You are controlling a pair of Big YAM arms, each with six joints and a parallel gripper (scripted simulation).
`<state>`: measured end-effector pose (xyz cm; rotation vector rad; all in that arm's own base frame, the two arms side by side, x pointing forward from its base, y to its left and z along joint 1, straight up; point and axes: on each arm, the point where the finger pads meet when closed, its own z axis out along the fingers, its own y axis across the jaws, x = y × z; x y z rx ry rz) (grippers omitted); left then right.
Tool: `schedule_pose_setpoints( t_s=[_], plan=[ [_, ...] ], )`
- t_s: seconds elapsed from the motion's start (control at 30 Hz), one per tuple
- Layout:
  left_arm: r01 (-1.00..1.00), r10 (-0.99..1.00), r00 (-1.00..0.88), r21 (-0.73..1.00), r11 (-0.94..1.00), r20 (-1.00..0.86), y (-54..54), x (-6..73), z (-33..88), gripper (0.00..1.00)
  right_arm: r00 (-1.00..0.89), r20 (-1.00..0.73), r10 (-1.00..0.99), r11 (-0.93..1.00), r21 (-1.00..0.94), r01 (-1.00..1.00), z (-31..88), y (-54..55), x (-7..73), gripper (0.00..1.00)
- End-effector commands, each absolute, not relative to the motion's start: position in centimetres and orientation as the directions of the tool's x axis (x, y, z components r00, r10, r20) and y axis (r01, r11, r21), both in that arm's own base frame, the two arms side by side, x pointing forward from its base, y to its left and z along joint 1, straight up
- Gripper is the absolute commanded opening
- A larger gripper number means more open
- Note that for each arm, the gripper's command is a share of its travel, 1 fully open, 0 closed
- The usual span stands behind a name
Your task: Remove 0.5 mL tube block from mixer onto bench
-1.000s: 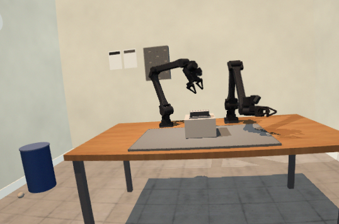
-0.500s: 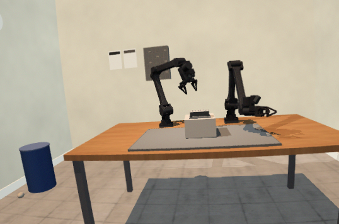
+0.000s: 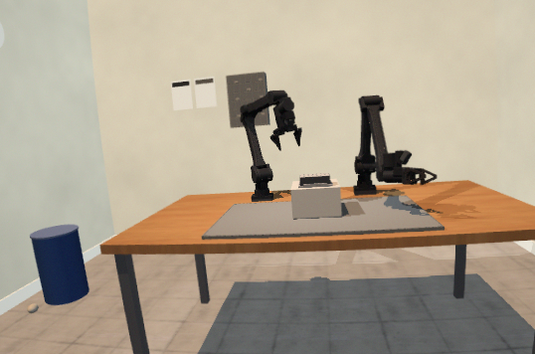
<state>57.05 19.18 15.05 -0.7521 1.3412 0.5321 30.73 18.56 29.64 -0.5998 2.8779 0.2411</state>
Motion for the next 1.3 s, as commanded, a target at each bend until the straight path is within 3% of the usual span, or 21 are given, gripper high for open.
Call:
schedule_pose_setpoints(
  t_s=[0.0,1.27],
  plan=[
    [-0.721,-0.077,0.150,-0.163,0.674,-0.986,18.4,57.8,14.4,1.00,-0.930,-0.229,-0.289,0.941,0.113,-0.320,31.8,16.7,32.6,1.00],
    [-0.720,-0.077,0.152,-0.164,0.674,-0.985,18.4,57.8,14.5,1.00,-0.998,-0.006,0.065,0.998,-0.024,0.065,29.3,-0.5,31.0,1.00]
  ],
)
